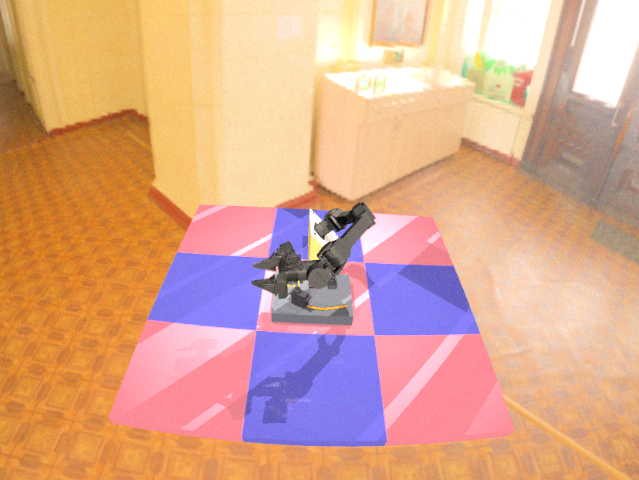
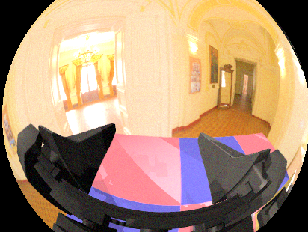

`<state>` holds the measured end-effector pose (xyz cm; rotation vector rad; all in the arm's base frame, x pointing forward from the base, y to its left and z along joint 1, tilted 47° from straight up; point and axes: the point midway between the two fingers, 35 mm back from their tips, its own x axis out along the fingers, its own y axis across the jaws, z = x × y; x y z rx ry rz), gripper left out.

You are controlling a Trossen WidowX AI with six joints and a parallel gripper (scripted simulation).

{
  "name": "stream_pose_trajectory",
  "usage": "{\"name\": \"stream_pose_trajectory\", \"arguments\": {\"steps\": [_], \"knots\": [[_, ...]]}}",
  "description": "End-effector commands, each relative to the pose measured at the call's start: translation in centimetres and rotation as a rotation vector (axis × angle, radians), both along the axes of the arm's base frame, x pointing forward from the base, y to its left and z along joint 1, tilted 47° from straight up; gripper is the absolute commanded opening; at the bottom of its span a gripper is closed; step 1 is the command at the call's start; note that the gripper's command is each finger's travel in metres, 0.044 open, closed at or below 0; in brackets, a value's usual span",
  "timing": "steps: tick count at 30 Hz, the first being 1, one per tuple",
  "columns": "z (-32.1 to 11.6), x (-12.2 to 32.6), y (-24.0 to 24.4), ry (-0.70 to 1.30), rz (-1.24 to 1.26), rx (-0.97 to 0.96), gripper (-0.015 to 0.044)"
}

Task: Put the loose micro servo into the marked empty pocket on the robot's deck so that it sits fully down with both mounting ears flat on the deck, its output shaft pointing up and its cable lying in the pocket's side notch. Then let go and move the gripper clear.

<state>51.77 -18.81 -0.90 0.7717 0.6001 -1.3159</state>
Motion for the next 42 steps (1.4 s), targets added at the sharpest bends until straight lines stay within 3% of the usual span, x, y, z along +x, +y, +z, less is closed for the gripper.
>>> {"name": "stream_pose_trajectory", "arguments": {"steps": [1, 21, 42], "knots": [[-1.2, -1.3, 0.6, 0.021, -0.003, 0.100, 0.0440], [-5.7, -9.3, 8.1, 0.167, -0.074, 0.702, 0.0440], [-4.0, -17.6, 16.3, 0.290, -0.337, 1.321, 0.0440]]}}
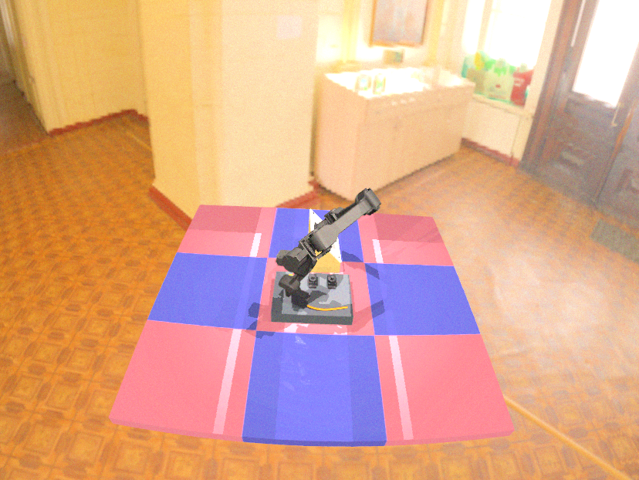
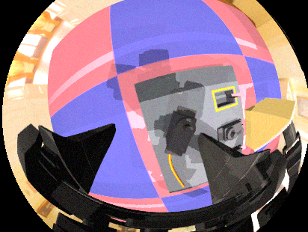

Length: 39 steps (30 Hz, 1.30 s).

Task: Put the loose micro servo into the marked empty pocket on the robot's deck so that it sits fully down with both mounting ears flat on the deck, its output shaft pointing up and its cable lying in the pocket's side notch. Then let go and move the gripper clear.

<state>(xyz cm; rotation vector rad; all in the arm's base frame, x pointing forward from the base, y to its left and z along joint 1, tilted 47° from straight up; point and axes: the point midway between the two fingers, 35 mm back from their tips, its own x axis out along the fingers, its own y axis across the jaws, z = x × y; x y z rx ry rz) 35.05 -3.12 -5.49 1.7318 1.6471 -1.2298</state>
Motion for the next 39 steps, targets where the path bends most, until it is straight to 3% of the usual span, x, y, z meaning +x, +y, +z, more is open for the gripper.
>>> {"name": "stream_pose_trajectory", "arguments": {"steps": [1, 7, 34, 39], "knots": [[0.8, -1.2, 0.9, 0.035, -0.059, 0.091, 0.0440], [1.8, -2.5, 2.3, 0.079, -0.128, 0.206, 0.0440], [-1.3, -2.9, 5.6, 0.079, -0.127, 0.208, 0.0440], [-1.3, -2.9, 5.6, 0.079, -0.127, 0.208, 0.0309]]}}
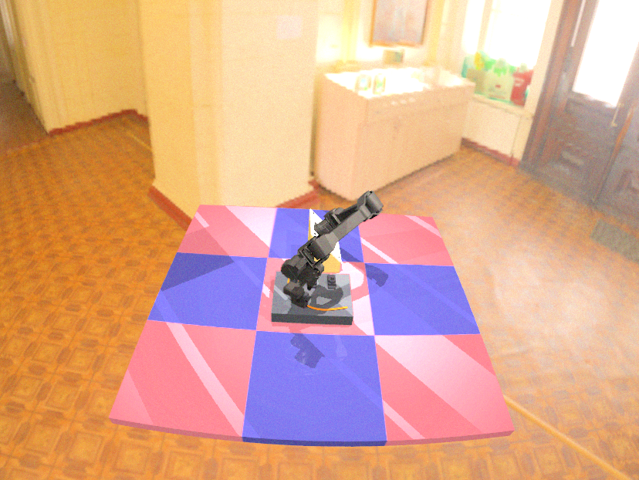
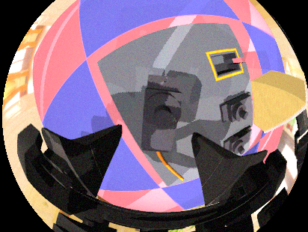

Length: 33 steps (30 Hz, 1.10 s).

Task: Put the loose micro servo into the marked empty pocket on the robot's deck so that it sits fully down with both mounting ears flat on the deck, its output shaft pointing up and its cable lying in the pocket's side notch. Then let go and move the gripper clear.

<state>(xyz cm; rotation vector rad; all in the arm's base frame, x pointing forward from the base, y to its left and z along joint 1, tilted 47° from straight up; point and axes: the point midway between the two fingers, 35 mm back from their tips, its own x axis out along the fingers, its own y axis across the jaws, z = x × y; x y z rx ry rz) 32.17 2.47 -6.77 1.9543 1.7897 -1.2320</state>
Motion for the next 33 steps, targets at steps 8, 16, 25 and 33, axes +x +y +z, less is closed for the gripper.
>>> {"name": "stream_pose_trajectory", "arguments": {"steps": [8, 16, 25, 33], "knots": [[0.0, 0.0, 0.0, 0.003, -0.007, 0.003, 0.0118], [0.7, 0.1, -0.8, 0.003, -0.007, 0.002, 0.0000], [2.5, -0.6, -1.9, 0.003, -0.007, 0.002, 0.0000], [2.6, -0.8, -1.8, 0.003, -0.007, 0.002, 0.0000]]}}
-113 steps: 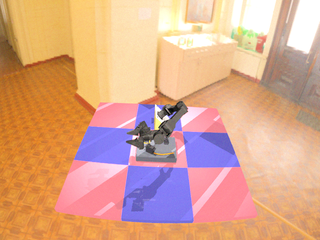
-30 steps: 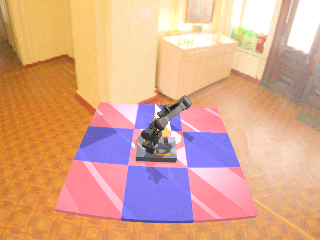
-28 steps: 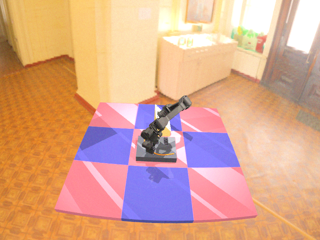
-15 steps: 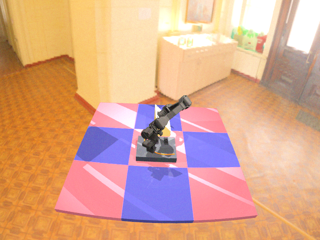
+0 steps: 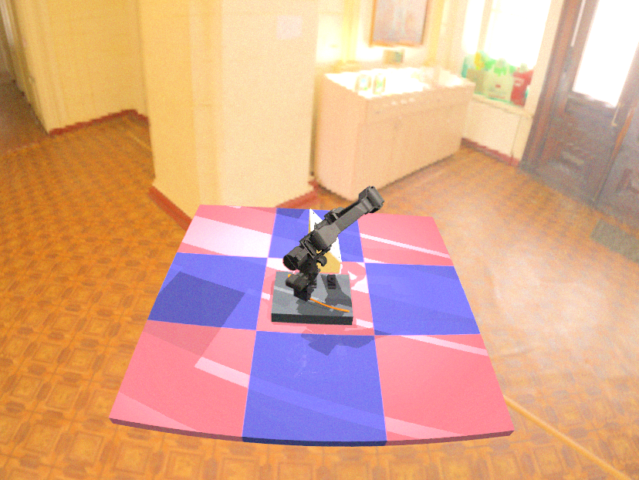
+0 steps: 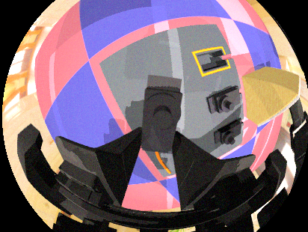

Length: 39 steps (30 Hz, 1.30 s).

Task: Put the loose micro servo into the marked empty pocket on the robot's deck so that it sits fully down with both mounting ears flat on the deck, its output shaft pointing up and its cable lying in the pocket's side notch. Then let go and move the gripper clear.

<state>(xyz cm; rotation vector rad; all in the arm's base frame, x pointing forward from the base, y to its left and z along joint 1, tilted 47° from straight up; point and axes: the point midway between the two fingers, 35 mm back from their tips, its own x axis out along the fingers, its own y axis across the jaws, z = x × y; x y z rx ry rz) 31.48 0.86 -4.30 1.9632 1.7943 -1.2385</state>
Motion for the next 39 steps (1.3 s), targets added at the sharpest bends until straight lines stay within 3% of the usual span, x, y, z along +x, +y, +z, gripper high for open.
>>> {"name": "stream_pose_trajectory", "arguments": {"steps": [1, 10, 27, 39], "knots": [[0.1, -0.3, -0.2, -0.004, 0.000, -0.004, 0.0000], [-0.2, -3.1, -0.8, -0.002, 0.000, -0.005, 0.0000], [-3.4, -2.8, -3.9, -0.008, 0.004, -0.007, 0.0000], [-3.4, -2.8, -3.9, -0.265, 0.249, 0.026, 0.0000]]}}
